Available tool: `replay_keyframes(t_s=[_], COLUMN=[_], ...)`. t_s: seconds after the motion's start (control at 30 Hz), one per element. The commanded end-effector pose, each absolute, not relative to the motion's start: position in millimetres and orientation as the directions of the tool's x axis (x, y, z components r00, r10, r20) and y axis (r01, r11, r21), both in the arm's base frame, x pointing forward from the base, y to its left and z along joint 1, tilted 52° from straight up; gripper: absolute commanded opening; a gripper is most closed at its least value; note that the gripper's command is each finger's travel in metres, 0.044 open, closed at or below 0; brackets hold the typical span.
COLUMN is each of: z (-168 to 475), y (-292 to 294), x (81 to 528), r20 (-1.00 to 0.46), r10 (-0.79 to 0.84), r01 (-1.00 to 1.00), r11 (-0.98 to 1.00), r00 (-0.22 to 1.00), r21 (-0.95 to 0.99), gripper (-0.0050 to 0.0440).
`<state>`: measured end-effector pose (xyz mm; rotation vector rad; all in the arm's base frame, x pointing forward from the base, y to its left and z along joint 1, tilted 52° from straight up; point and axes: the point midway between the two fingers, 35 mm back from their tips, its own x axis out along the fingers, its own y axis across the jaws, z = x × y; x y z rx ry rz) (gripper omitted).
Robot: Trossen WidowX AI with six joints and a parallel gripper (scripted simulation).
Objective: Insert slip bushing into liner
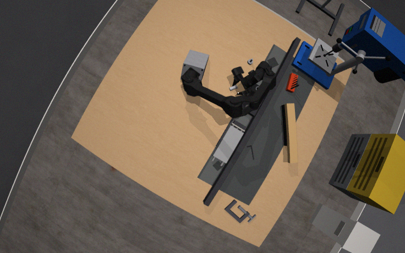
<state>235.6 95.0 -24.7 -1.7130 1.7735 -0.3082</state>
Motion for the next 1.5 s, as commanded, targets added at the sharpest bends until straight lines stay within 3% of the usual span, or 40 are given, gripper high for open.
replay_keyframes(t_s=[0.0, 0.43, 1.1, 1.47], z=[-32, -45, -46, -47], y=[95, 95, 83, 82], x=[239, 221, 242, 240], r20=[-0.279, -0.266, -0.281, -0.274], r10=[-0.958, -0.962, -0.958, -0.96], r01=[-0.801, -0.811, -0.803, -0.807], r11=[0.119, 0.112, 0.119, 0.116], r00=[0.062, 0.055, 0.062, 0.059], r21=[-0.587, -0.574, -0.584, -0.58], gripper=[0.0233, 0.0233, 0.0233, 0.0173])
